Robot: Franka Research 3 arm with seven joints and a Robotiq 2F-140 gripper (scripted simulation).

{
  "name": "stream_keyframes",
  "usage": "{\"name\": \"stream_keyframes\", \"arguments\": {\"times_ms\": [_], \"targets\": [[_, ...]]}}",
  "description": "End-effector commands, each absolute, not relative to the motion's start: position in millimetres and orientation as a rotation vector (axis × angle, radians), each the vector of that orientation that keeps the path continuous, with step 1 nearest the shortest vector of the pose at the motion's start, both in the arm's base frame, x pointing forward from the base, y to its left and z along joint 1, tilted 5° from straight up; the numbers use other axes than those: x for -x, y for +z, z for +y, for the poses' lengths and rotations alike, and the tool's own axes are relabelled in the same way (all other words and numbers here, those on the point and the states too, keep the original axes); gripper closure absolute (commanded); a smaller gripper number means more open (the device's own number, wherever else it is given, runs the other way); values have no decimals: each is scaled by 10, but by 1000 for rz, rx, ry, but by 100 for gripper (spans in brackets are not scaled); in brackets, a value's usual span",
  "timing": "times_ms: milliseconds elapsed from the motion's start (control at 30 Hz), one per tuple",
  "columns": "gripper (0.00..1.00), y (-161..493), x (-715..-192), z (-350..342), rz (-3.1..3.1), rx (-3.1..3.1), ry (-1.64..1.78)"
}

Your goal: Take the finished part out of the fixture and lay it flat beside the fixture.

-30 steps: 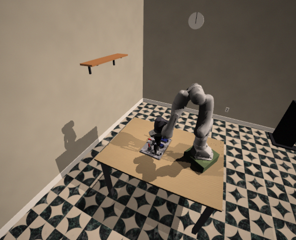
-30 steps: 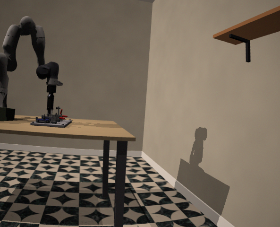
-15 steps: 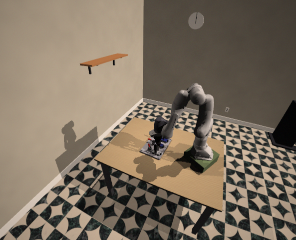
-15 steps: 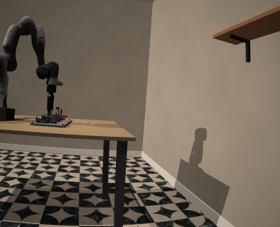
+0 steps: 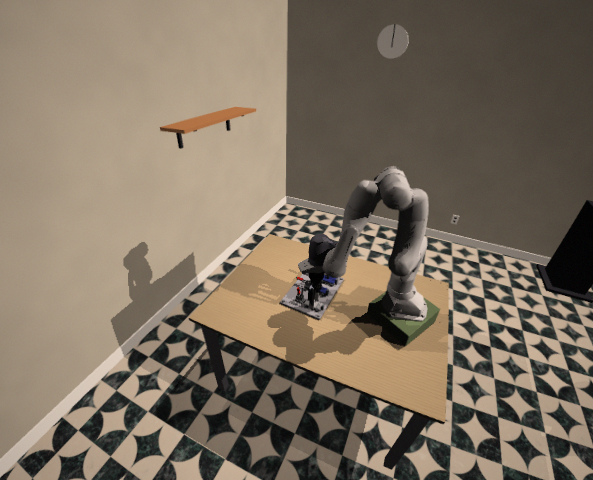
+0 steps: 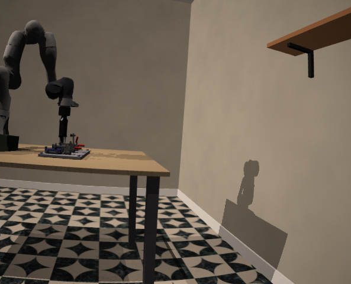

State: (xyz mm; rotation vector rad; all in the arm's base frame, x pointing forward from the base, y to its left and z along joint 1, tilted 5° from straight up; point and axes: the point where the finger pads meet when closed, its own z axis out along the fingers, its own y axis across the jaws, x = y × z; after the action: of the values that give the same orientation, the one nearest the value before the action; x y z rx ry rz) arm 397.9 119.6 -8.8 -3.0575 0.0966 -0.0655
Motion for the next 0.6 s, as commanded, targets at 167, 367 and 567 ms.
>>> {"name": "stream_keyframes", "arguments": {"times_ms": [167,367,567], "targets": [[100,-89,-3988,1193,102,3057,-68],[100,-83,-3988,1192,102,3057,-68],[100,-59,-3986,1190,102,3057,-68]]}}
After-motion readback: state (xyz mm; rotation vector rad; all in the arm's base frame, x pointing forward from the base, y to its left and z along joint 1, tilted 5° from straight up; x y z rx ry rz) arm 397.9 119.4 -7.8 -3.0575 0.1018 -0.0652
